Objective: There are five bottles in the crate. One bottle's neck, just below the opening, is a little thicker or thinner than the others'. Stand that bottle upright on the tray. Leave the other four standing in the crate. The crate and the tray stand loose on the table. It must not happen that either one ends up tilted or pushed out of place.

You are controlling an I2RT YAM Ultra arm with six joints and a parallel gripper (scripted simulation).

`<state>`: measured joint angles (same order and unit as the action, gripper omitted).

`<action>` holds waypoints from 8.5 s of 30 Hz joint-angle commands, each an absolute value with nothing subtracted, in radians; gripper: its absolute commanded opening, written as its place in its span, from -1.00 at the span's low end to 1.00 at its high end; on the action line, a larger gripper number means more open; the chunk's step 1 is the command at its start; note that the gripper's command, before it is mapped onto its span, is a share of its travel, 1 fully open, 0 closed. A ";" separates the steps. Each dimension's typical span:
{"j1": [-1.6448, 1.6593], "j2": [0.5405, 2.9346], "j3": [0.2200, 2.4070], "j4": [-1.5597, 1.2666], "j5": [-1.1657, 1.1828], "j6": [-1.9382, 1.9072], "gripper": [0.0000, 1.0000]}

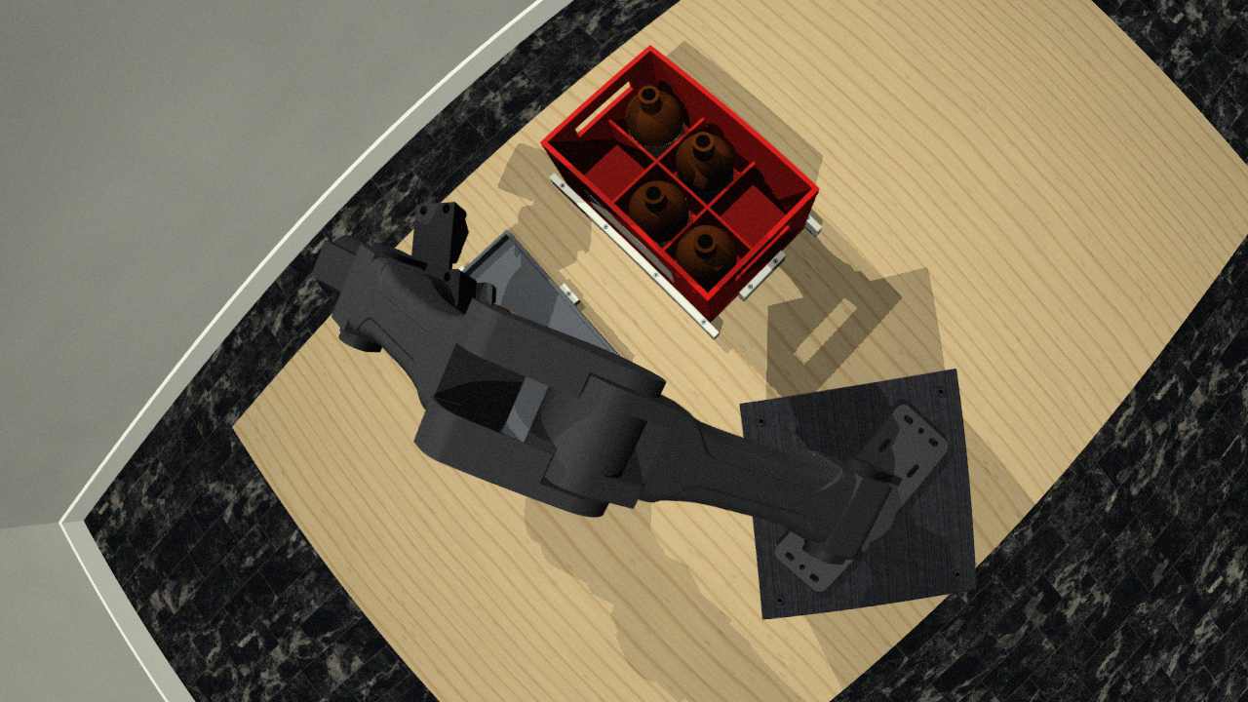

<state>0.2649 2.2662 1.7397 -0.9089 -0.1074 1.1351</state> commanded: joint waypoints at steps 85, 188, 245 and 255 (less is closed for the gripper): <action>0.270 2.235 1.739 -0.885 -0.096 1.142 -1.00; 0.275 2.248 1.698 -0.841 -0.096 1.143 -1.00; 0.275 2.259 1.662 -0.795 -0.095 1.145 -1.00; 0.275 2.259 1.662 -0.795 -0.095 1.145 -1.00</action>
<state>0.2695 2.2837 1.6638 -0.7975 -0.1055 1.1389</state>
